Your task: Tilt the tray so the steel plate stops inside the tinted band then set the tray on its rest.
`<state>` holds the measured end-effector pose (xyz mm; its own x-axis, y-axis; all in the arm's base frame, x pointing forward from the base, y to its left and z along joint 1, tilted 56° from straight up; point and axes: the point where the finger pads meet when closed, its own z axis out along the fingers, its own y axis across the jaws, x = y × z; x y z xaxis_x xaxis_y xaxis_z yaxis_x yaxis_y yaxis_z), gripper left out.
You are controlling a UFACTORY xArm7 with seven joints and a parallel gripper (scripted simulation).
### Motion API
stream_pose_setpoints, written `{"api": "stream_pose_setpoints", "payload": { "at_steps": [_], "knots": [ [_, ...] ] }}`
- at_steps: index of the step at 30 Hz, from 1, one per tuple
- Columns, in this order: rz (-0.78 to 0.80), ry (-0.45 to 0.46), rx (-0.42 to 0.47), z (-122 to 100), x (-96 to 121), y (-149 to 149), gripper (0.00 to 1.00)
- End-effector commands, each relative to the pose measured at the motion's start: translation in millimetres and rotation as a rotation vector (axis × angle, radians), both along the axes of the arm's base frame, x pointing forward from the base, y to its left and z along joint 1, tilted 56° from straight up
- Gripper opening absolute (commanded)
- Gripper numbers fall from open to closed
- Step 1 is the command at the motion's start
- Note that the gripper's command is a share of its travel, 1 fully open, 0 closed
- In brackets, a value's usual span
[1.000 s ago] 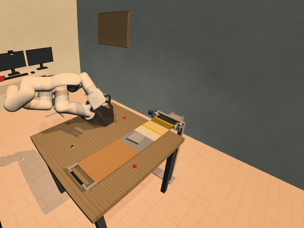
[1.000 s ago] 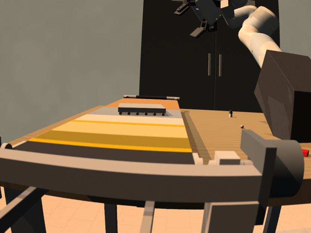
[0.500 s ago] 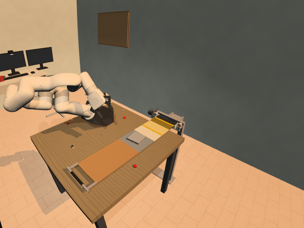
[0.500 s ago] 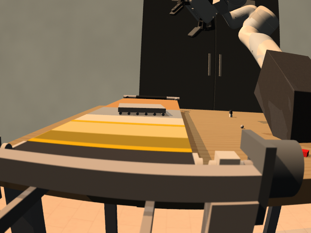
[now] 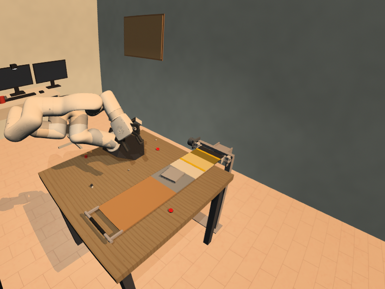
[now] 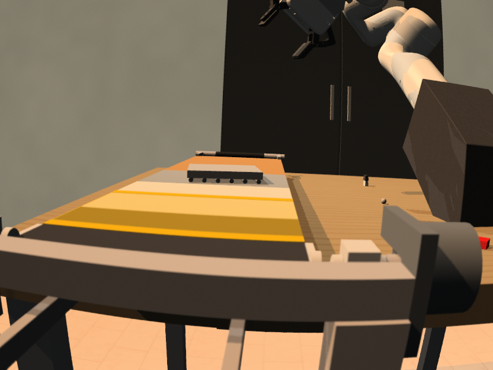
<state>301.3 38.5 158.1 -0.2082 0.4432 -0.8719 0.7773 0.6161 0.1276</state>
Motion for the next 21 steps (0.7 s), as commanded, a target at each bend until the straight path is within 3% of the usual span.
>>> {"api": "stream_pose_setpoints", "payload": {
  "at_steps": [1, 21],
  "knots": [
    [-0.038, -0.027, 0.026, 4.7, 5.0, -1.9, 1.00],
    [-0.229, -0.158, 0.142, 27.7, 24.3, -21.9, 1.00]
  ]
}}
